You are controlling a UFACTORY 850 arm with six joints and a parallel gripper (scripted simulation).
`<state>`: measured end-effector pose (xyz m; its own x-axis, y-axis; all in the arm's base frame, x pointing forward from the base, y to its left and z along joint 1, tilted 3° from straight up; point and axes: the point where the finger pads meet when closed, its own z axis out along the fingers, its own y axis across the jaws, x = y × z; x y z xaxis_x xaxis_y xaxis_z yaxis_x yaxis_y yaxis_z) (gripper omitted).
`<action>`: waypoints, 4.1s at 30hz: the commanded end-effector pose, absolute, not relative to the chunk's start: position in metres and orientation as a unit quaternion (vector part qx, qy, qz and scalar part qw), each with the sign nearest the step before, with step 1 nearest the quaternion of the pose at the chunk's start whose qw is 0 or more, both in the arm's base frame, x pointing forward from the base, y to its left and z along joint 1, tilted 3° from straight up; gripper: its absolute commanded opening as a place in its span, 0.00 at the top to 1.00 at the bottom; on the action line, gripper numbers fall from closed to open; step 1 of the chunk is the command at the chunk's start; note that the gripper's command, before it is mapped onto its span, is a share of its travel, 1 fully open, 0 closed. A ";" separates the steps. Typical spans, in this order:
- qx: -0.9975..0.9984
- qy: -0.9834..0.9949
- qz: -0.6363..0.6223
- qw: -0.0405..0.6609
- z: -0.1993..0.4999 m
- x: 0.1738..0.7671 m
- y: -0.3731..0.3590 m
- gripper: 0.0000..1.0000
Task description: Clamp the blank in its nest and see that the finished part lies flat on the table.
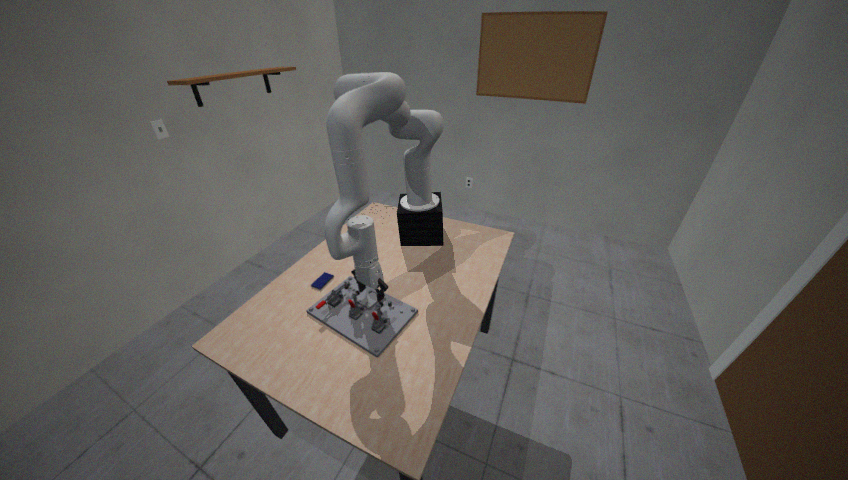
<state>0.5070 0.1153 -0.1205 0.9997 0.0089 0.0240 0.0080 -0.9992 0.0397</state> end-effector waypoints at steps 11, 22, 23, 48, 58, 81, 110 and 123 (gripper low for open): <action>1.000 0.005 0.013 0.020 -0.135 0.509 0.115 0.01; 1.000 0.005 0.013 0.020 -0.136 0.509 0.115 1.00; 1.000 0.005 0.013 0.020 -0.136 0.509 0.115 1.00; 1.000 0.005 0.013 0.020 -0.136 0.509 0.115 1.00; 1.000 0.005 0.013 0.020 -0.136 0.509 0.115 1.00; 1.000 0.005 0.013 0.020 -0.122 0.508 0.116 1.00; 1.000 0.005 0.013 0.020 -0.087 0.504 0.117 1.00; 1.000 0.005 0.013 0.020 -0.066 0.499 0.118 1.00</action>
<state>0.4987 0.1174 -0.0687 0.9997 0.0093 0.0242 0.0084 -0.9992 0.0397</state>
